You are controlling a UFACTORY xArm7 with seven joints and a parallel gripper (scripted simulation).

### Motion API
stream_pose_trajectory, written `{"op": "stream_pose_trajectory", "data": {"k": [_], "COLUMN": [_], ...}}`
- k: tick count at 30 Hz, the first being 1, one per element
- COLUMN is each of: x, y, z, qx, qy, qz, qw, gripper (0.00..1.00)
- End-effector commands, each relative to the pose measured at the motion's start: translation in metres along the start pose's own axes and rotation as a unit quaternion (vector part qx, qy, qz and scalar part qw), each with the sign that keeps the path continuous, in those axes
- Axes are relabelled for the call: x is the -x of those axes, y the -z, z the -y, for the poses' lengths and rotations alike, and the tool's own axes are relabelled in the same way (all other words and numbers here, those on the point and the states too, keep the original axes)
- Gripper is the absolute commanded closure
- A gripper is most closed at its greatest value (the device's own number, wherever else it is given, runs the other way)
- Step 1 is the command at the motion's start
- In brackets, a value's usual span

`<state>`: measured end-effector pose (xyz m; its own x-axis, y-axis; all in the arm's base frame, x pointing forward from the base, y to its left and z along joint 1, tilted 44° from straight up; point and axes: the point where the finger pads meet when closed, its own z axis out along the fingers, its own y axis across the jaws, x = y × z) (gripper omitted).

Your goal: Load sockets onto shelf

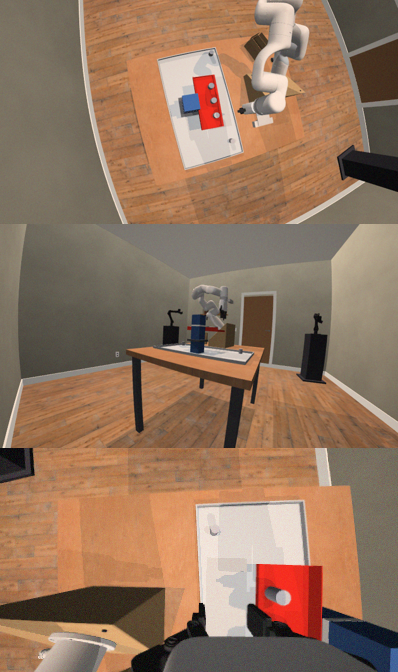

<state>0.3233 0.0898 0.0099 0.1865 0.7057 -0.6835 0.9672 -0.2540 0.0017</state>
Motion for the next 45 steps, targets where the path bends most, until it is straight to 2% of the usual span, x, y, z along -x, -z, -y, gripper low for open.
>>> {"op": "stream_pose_trajectory", "data": {"k": [1, 2, 3, 6, 7, 8, 9, 11, 12, 13, 14, 15, 18, 34, 40, 45], "x": [-0.058, -0.058, -0.085, -0.085, -0.11, -0.11, -0.133, -0.133, -0.152, -0.152, -0.167, -0.167, -0.191, -0.193, -0.193, -0.192], "y": [-0.006, -0.006, -0.011, -0.011, -0.019, -0.019, -0.027, -0.027, -0.035, -0.035, -0.043, -0.043, -0.056, -0.06, -0.072, -0.104], "z": [-0.001, -0.001, 0.005, 0.005, 0.012, 0.012, 0.02, 0.02, 0.028, 0.028, 0.035, 0.035, 0.048, 0.048, 0.042, 0.027], "qx": [0.001, 0.001, 0.0, 0.0, -0.001, -0.001, -0.001, -0.001, -0.002, -0.002, -0.002, -0.002, -0.003, -0.003, -0.003, -0.003], "qy": [0.0, 0.0, 0.0, 0.0, -0.001, -0.001, -0.003, -0.003, -0.004, -0.004, -0.006, -0.006, -0.009, -0.009, -0.009, -0.009], "qz": [0.002, 0.002, 0.002, 0.002, 0.003, 0.003, 0.004, 0.004, 0.006, 0.006, 0.008, 0.008, 0.011, 0.012, 0.012, 0.012], "qw": [1.0, 1.0, 1.0, 1.0, 1.0, 1.0, 1.0, 1.0, 1.0, 1.0, 1.0, 1.0, 1.0, 1.0, 1.0, 1.0], "gripper": [0.39, 0.39, 0.39, 0.39, 0.39, 0.39, 0.39, 0.39, 0.39, 0.39, 0.39, 0.39, 0.39, 0.39, 0.39, 0.39]}}
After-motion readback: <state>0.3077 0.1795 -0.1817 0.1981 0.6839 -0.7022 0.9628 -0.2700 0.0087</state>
